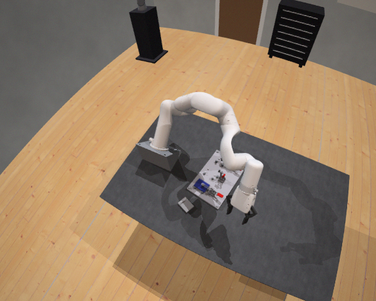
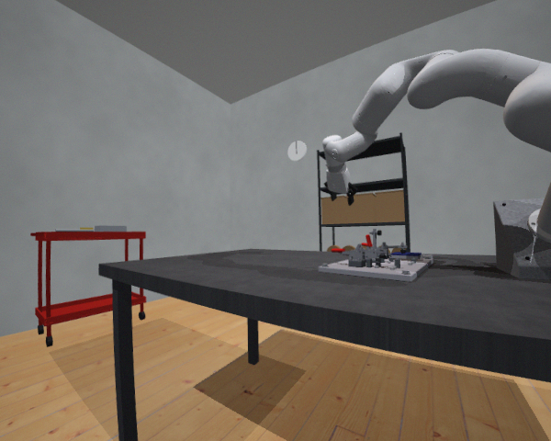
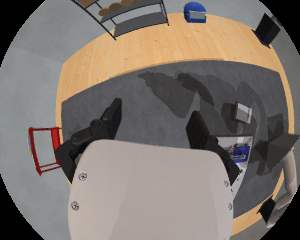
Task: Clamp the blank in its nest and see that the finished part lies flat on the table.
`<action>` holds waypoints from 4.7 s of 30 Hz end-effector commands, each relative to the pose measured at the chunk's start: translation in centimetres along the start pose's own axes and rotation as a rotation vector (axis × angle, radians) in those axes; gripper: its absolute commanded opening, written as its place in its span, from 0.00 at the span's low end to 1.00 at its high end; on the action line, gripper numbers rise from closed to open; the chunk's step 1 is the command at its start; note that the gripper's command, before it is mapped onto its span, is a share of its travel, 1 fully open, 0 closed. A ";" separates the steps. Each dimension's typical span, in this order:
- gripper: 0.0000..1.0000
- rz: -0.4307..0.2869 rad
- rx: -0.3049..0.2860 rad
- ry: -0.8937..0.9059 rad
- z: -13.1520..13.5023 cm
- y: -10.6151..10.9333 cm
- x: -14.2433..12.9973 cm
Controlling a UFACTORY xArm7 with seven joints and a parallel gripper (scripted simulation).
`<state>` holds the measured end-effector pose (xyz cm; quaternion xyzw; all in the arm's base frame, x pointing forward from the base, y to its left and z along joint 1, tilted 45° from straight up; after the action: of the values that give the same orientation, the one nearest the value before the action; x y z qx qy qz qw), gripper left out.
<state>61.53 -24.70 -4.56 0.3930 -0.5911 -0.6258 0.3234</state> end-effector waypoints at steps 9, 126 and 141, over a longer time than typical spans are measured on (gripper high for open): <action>1.00 0.001 0.005 -0.002 -0.2 0.2 0.2; 0.47 -0.781 0.199 1.708 27.4 8.4 2.9; 0.47 -0.781 0.199 1.708 27.4 8.4 2.9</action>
<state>35.58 -14.47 3.23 0.9151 -0.0292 -0.1371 0.3781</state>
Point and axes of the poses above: the point where the finger pads meet when closed, its own y axis back along the fingers, its own z axis across the jaws, x = y × z, the point moved 4 cm from there along y, back along the fingers, and after that the axes turned 8 degrees about -y, right-handed, at the moved point
